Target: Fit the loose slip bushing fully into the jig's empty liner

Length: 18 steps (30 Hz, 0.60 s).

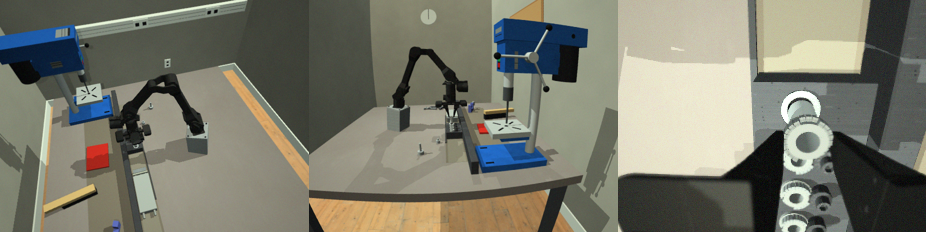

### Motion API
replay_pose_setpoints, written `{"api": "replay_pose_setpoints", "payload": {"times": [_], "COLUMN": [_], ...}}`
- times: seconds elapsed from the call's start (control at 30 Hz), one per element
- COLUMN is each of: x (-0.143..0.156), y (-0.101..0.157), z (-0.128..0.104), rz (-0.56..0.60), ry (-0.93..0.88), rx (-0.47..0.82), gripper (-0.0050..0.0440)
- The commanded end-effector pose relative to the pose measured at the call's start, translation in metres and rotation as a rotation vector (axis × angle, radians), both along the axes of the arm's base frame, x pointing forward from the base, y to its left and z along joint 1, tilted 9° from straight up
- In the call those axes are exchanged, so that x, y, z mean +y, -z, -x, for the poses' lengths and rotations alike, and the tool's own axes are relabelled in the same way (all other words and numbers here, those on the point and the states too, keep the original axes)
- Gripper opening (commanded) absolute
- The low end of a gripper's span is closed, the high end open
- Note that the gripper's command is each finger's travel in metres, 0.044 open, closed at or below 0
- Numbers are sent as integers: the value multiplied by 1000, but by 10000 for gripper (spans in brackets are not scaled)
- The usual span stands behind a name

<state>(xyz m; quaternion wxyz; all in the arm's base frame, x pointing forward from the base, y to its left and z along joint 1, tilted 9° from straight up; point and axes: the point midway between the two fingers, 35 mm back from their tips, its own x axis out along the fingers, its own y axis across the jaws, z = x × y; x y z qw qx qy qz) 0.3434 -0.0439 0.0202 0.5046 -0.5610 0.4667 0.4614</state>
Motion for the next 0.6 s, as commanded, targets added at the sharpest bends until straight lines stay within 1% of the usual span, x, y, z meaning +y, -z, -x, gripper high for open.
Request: {"api": "replay_pose_setpoints", "payload": {"times": [0.0,0.47,0.57], "x": [0,0,1], "y": [-7,-6,-3], "z": [-4,-4,-1], "rz": [4,4,4], "ry": [-1,-1,-1], "rx": [-24,-24,-14], "gripper": [-50,-50,-50]}}
